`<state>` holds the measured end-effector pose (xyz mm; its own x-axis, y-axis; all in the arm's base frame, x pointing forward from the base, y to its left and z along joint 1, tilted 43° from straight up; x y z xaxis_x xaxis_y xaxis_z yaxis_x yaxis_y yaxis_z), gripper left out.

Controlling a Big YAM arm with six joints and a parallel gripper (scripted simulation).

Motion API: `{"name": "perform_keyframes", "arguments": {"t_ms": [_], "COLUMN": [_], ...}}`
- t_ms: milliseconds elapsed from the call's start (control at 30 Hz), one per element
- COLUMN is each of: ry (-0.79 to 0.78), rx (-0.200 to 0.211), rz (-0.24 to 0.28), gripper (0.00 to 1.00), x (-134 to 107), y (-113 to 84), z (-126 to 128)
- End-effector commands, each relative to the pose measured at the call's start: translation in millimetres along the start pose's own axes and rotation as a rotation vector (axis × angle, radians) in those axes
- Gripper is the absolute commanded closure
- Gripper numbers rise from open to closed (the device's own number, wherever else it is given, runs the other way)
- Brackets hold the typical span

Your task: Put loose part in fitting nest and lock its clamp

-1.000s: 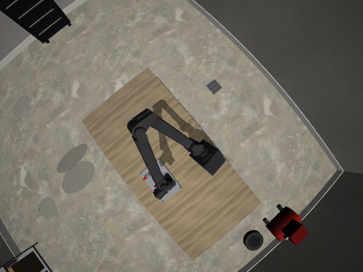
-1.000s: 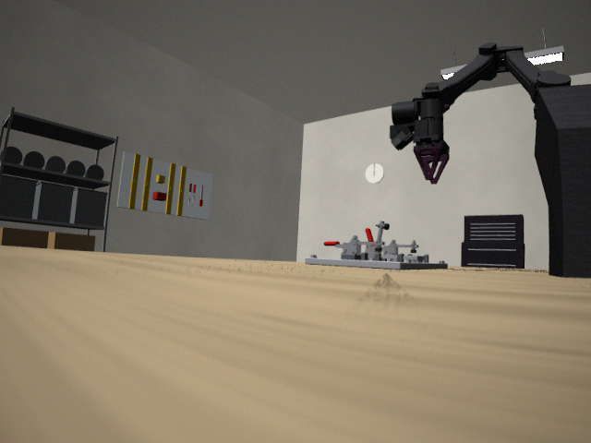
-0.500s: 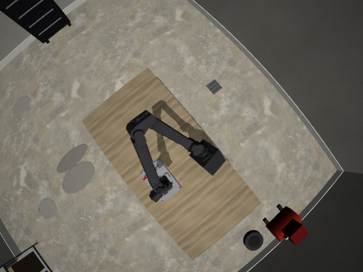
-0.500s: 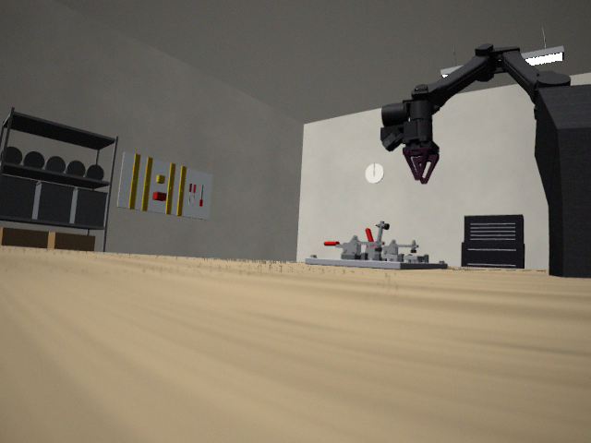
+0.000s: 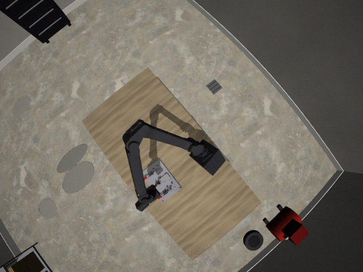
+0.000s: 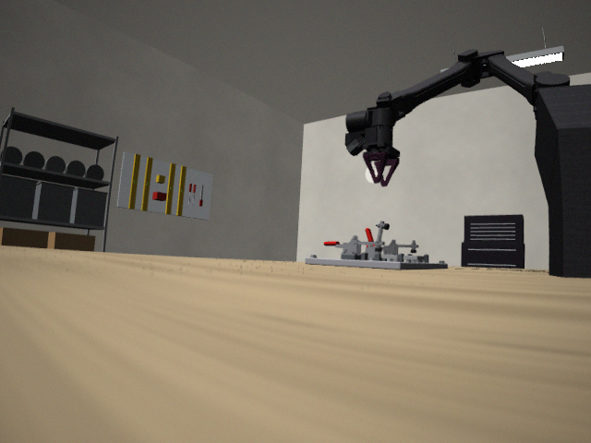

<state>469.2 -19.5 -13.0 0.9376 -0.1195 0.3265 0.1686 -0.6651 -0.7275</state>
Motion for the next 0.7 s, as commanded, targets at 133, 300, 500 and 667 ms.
{"name": "perform_keyframes", "arguments": {"t_ms": [133, 300, 500, 667], "ry": [-0.011, -0.007, -0.014, -0.013], "rx": [-0.014, -0.014, -0.015, -0.015], "rz": [0.026, 0.027, 0.029, 0.029], "gripper": [0.55, 0.55, 0.55, 0.55], "x": [35, 37, 33, 28], "y": [10.9, 11.2, 13.8, 21.7], "z": [5, 6, 6, 6]}}
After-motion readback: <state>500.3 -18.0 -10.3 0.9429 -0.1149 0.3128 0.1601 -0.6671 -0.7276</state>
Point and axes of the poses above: the point where the finger pads meet when closed, its own y axis out along the fingers, its own z axis across the jaws, x = y × z, the point moved 1 cm from there along -y, back along the fingers, and after that the axes turned 15 degrees about y, right-handed, at the moved point
